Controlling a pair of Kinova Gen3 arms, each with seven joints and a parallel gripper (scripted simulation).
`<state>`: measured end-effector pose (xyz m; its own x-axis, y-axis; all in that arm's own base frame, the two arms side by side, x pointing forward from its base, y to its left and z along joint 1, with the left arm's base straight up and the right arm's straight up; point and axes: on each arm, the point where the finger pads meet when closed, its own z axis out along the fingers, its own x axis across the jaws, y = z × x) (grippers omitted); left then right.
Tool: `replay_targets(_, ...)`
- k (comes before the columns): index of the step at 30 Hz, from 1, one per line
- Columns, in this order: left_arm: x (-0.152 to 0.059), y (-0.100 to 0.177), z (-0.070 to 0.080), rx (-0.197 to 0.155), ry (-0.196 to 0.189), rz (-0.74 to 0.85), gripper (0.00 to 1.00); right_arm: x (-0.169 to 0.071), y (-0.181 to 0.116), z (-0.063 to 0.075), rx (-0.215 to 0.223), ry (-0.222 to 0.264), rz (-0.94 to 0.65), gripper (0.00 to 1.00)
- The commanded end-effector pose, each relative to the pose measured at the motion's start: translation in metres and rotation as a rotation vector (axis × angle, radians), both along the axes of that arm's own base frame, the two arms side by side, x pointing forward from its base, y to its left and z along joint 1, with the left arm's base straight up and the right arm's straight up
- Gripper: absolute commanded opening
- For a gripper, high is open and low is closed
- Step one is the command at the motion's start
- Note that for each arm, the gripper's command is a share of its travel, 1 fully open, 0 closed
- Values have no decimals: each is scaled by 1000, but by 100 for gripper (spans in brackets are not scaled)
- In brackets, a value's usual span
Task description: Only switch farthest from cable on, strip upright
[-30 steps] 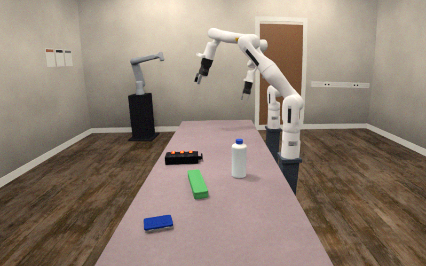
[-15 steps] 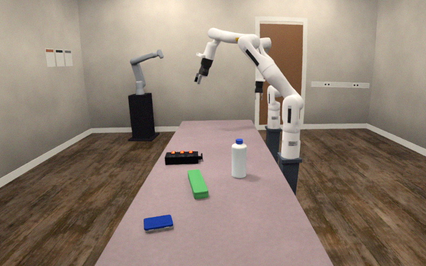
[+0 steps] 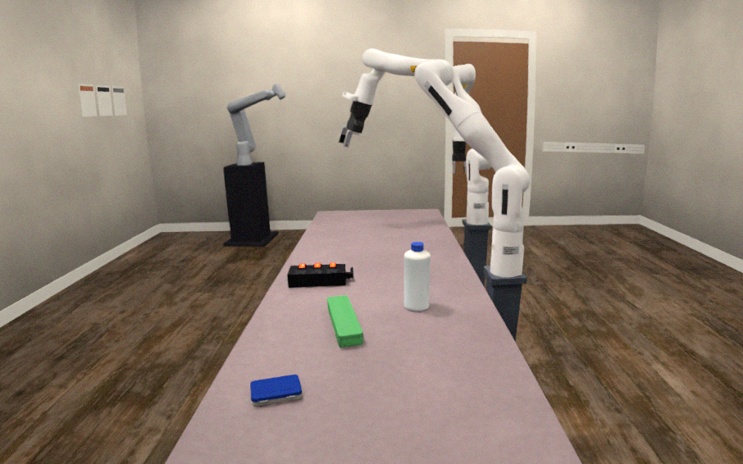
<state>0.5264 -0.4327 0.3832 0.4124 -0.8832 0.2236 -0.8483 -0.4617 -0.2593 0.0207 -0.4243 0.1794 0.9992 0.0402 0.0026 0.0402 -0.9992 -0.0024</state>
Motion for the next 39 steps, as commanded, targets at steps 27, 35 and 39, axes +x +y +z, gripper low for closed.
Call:
replay_targets(27, 56, 145, -20, 9, 99, 267, 100, -2, 0, 1, -3, 3, 3, 100)
replay_targets(35, 69, 222, -30, 4, 154, 409, 100, -2, 0, 1, -3, 3, 3, 100)
replay_targets(39, 72, 261, -35, -2, 183, 482, 100, -2, 0, 1, -3, 3, 3, 100)
